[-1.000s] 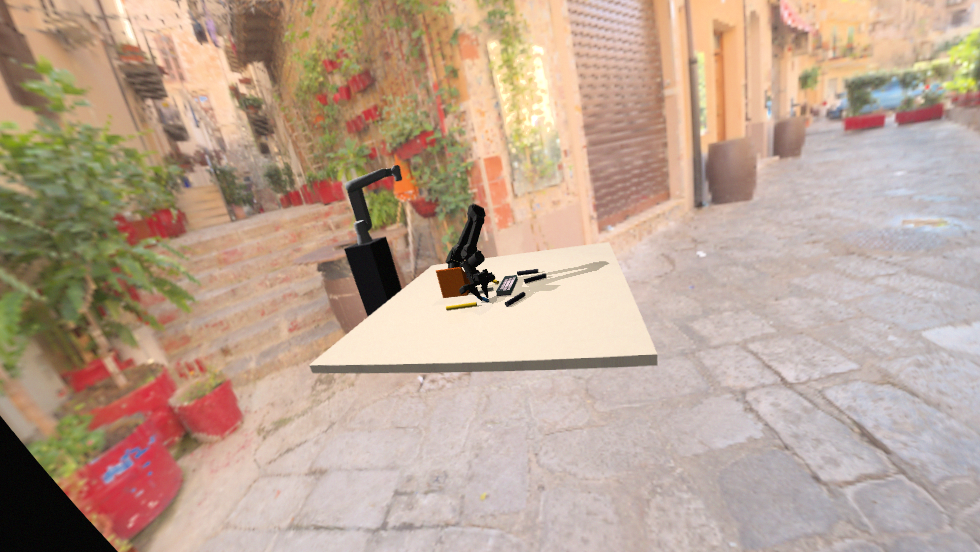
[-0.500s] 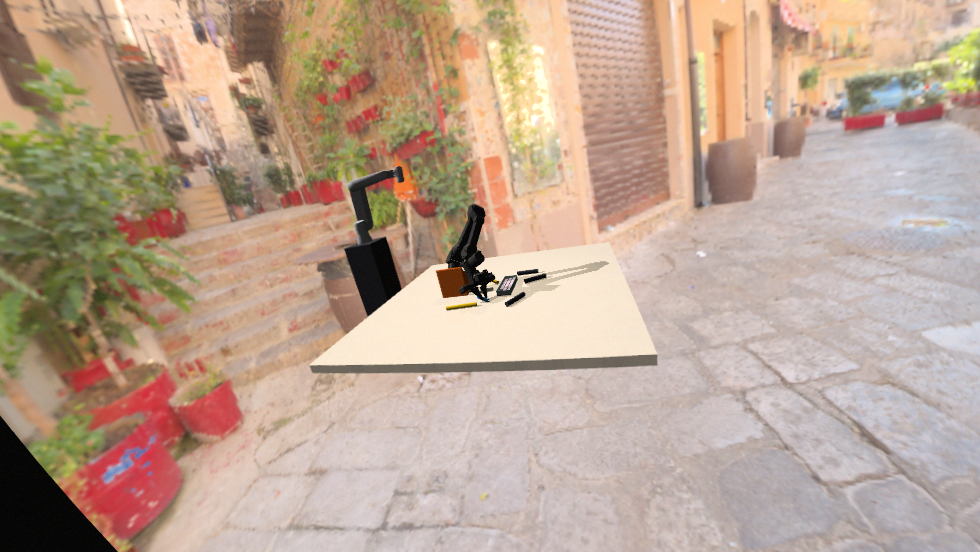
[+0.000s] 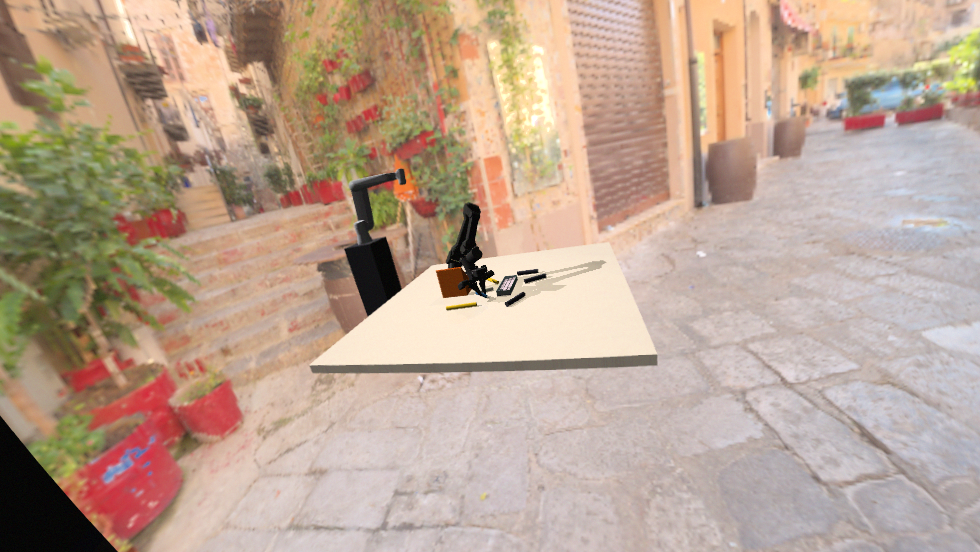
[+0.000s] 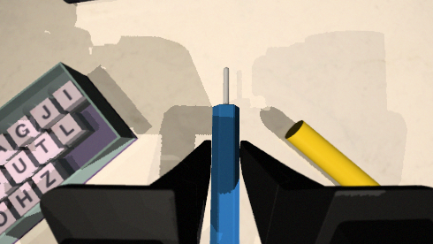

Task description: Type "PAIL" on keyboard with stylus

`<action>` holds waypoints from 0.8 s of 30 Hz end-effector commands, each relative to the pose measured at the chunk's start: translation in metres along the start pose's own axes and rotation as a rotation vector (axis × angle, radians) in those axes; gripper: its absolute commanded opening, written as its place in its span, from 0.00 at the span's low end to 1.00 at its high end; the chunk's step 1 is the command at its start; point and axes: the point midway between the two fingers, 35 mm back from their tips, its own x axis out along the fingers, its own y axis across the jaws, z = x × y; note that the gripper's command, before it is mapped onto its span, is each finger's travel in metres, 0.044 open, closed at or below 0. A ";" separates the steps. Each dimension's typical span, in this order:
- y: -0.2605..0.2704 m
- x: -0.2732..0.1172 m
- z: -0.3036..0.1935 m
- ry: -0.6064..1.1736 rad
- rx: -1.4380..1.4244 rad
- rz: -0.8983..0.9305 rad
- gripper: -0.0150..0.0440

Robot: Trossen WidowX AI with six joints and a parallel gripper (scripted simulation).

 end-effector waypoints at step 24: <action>0.014 -0.017 0.028 0.088 -0.209 -0.077 0.25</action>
